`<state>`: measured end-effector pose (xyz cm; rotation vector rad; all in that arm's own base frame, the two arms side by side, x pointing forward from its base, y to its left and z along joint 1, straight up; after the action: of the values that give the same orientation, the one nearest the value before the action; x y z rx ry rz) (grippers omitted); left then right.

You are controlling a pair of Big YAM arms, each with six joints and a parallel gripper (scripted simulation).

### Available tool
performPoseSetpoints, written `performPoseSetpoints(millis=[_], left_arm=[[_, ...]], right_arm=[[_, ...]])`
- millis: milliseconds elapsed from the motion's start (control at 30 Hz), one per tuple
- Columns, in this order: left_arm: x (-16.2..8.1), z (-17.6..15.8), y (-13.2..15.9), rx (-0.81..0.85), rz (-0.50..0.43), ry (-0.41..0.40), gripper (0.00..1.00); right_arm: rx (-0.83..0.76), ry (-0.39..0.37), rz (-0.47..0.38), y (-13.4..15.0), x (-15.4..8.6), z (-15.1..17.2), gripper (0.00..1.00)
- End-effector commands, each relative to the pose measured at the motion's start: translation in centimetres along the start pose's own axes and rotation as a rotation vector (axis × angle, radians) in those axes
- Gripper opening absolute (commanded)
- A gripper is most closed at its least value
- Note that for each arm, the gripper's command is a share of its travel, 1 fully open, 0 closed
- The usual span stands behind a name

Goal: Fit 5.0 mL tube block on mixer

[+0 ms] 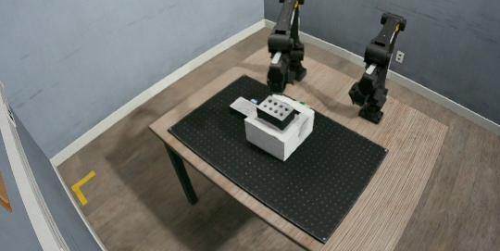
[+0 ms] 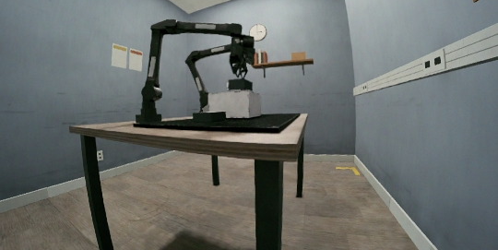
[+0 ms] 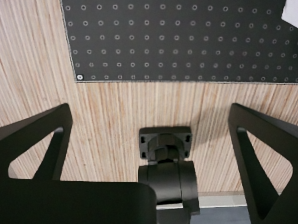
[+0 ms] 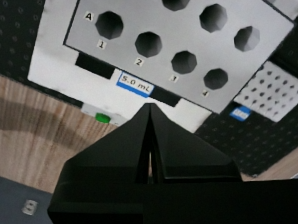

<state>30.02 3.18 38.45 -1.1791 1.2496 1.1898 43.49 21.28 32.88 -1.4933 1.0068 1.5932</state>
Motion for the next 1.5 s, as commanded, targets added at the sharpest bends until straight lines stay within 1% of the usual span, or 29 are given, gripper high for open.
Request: performPoseSetpoints(millis=[0, 33, 133, 433, 600, 733, 900, 1033, 1167, 1233, 1267, 1467], left_arm=[[-3.1, 0.3, -0.3, -0.013, -0.103, -0.016, 1.00], [-3.1, 0.3, -0.3, -0.013, -0.104, -0.016, 1.00], [-3.2, 0.3, -0.3, -0.013, -0.106, -0.016, 1.00], [-3.6, 0.3, -0.4, -0.013, -0.116, -0.018, 1.00], [-3.7, 0.3, -0.4, -0.013, -0.122, -0.019, 1.00], [-3.8, 0.3, -0.5, -0.012, -0.124, -0.019, 1.00], [-2.9, 0.4, -1.0, -0.013, -0.095, -0.014, 1.00], [-1.9, 0.4, -1.0, -0.013, -0.053, -0.008, 1.00], [-1.1, 0.4, -0.8, -0.013, -0.018, -0.003, 1.00], [-1.1, 0.4, -0.8, -0.013, -0.018, -0.003, 1.00], [-1.0, 0.4, -0.7, -0.013, -0.010, -0.001, 1.00], [-0.1, 0.3, -0.3, -0.013, 0.020, 0.003, 1.00]], right_arm=[[0.134, 0.001, -0.065, 0.0, -2.0, -0.5, 0.00], [0.158, 0.002, -0.066, 0.0, -2.2, -0.7, 0.00], [0.161, 0.003, -0.064, -0.2, -2.1, -0.8, 0.00], [0.362, 0.002, -0.050, -1.3, -1.1, -1.0, 0.00], [0.462, 0.003, -0.038, -1.3, -1.1, -1.0, 0.00], [0.484, -0.002, -0.038, -1.4, -1.0, -0.6, 0.00], [0.574, -0.001, -0.027, -1.8, 1.1, 0.7, 0.00], [0.543, 0.004, -0.013, -1.3, 2.4, 0.4, 0.00], [0.541, 0.001, -0.022, -0.9, 2.7, -0.5, 0.00], [0.541, 0.001, -0.022, -0.9, 2.7, -0.5, 0.00], [0.541, -0.001, -0.026, -0.8, 2.4, -0.7, 0.00], [0.522, 0.003, -0.016, -0.8, 4.1, -0.9, 0.00]])
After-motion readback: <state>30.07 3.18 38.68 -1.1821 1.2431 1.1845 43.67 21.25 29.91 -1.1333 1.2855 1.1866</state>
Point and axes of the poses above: on each arm, the point where the finger pads meet when closed, its own x axis out along the fingers, its own z axis across the jaws, y = z × x, the point moved 10 cm from there along -x, back along the fingers, and after that the axes turned 1 degree about x, right-handed, at the moved point
